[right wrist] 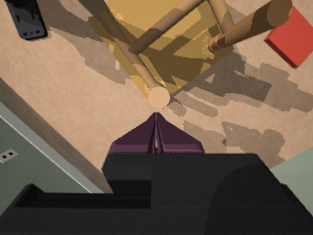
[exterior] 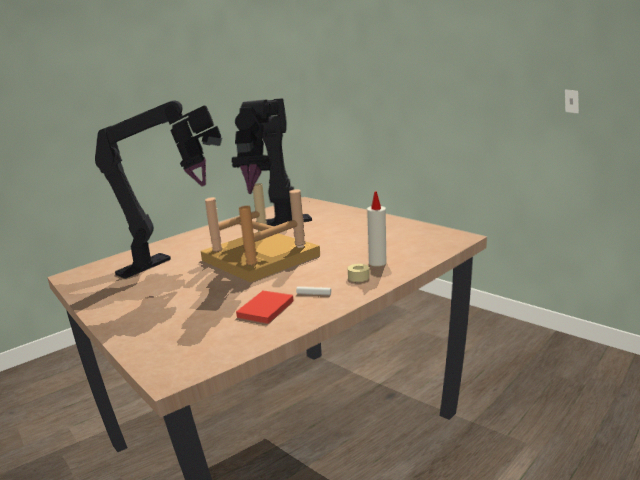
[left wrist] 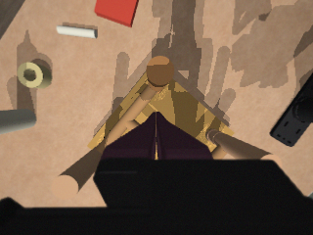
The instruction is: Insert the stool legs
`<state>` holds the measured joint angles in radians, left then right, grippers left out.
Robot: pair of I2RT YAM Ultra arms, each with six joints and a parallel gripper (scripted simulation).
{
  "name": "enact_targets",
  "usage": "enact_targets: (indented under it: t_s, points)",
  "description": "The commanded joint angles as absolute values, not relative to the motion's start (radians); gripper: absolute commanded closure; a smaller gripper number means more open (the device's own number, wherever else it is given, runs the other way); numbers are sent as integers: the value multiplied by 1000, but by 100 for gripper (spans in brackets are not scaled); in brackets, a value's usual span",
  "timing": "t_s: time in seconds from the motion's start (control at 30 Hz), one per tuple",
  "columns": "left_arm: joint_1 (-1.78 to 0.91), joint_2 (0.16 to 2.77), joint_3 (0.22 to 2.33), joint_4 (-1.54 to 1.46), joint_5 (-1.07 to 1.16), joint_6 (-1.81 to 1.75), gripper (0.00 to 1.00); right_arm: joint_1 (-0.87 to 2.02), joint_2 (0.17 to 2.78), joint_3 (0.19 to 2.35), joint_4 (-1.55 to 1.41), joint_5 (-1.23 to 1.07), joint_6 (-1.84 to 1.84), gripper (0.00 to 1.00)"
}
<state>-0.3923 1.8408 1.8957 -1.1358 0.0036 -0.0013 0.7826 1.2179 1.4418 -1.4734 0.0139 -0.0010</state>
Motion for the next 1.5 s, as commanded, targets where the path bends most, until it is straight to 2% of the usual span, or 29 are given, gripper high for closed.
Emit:
enact_targets:
  t_s: [0.0, 0.13, 0.43, 1.07, 1.17, 1.47]
  points:
    - [-376, 1841, 1911, -1145, 5, 3, 100, 790, 1236, 1522, -1563, 23, 4, 100]
    - [-376, 1841, 1911, -1145, 5, 3, 100, 787, 1189, 1449, -1512, 21, 3, 100]
    - [-376, 1841, 1911, -1145, 5, 3, 100, 789, 1207, 1489, -1514, 21, 3, 100]
    - [-380, 1270, 1622, -1143, 2, 1, 100, 790, 1214, 1486, -1514, 21, 3, 100]
    - [-427, 1262, 1576, -1288, 20, 4, 100, 759, 1297, 1510, -1309, 9, 1, 100]
    - [-490, 1092, 1476, -1436, -2, 9, 100, 733, 1425, 1574, -1108, -1, -5, 100]
